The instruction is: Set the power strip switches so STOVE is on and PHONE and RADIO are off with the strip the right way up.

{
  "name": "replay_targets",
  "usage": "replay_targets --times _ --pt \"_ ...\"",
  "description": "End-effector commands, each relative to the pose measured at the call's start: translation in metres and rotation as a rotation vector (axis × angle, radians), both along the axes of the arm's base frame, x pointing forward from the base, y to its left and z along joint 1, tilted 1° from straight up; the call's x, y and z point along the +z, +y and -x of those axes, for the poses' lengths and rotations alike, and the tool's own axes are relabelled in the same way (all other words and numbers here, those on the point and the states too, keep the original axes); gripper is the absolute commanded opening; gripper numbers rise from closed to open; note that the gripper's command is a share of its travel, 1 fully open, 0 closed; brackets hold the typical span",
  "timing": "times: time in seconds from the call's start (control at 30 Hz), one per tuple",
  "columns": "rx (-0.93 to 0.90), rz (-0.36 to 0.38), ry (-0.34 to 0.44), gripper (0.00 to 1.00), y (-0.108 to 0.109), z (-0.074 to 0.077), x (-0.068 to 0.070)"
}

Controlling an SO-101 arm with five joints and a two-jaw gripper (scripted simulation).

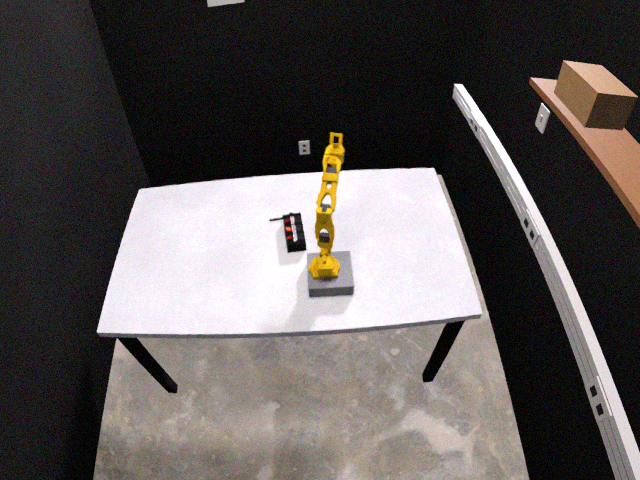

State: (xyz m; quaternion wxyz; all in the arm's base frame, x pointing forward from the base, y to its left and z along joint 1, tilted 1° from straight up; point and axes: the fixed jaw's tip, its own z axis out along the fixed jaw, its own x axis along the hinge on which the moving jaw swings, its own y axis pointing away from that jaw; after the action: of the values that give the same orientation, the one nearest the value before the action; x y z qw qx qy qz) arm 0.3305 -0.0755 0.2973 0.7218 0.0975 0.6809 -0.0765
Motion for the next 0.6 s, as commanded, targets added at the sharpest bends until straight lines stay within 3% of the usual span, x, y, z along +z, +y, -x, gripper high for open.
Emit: replay_targets --times 0.0,0.5,0.57 --pt "0.011 0.036 0.037 0.00 0.005 0.001 -0.005" --pt "0.070 0.420 0.259 0.00 0.020 0.002 -0.031" --pt "0.070 0.420 0.259 0.00 0.020 0.002 -0.031"
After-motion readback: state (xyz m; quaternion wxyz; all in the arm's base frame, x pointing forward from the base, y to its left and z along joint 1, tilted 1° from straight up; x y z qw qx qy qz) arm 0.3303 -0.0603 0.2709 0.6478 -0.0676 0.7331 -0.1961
